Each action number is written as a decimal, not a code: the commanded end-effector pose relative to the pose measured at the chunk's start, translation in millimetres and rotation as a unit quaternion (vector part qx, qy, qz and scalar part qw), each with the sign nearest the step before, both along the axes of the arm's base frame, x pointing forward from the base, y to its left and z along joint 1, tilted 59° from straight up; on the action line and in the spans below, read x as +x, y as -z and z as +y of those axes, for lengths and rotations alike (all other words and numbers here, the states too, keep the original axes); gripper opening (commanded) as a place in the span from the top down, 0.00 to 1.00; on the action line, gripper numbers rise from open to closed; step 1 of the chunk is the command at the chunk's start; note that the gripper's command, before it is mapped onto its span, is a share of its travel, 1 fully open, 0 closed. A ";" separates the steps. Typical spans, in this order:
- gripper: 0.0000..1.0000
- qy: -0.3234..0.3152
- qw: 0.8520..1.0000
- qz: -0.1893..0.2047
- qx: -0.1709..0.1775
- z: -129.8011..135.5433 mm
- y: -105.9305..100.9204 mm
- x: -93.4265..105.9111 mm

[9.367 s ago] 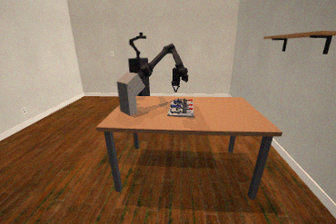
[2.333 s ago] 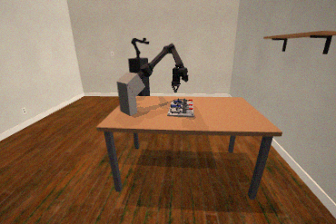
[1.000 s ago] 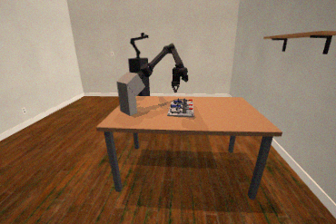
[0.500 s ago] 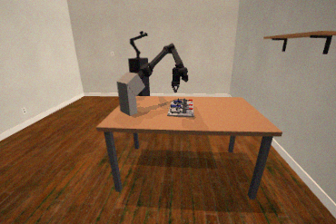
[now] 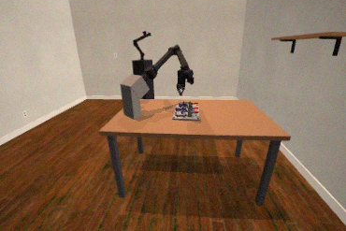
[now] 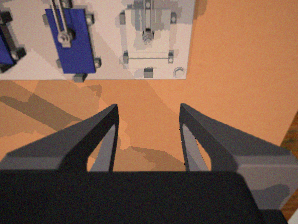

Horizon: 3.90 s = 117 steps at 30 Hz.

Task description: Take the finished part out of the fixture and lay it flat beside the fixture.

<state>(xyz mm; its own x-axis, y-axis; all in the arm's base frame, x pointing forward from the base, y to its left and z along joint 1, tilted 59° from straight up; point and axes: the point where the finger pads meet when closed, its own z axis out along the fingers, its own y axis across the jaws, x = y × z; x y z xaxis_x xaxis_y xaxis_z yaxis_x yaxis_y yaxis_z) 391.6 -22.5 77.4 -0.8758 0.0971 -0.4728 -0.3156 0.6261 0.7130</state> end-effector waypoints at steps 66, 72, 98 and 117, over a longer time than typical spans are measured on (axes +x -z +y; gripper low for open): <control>0.55 -0.001 1.000 -0.007 -0.003 32.6 -39.4 147.8; 0.55 -0.001 1.000 0.005 0.000 42.5 -23.0 143.5; 0.55 -0.001 1.000 -0.002 -0.001 99.0 10.3 175.4; 0.55 -0.001 1.000 -0.015 -0.002 100.3 -4.6 174.8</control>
<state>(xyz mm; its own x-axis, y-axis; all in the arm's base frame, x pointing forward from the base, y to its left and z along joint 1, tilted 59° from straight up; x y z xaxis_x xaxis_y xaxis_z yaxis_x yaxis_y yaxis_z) 561.5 71.8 66.4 -0.8767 0.1002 -0.4705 -0.3114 0.6272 0.7139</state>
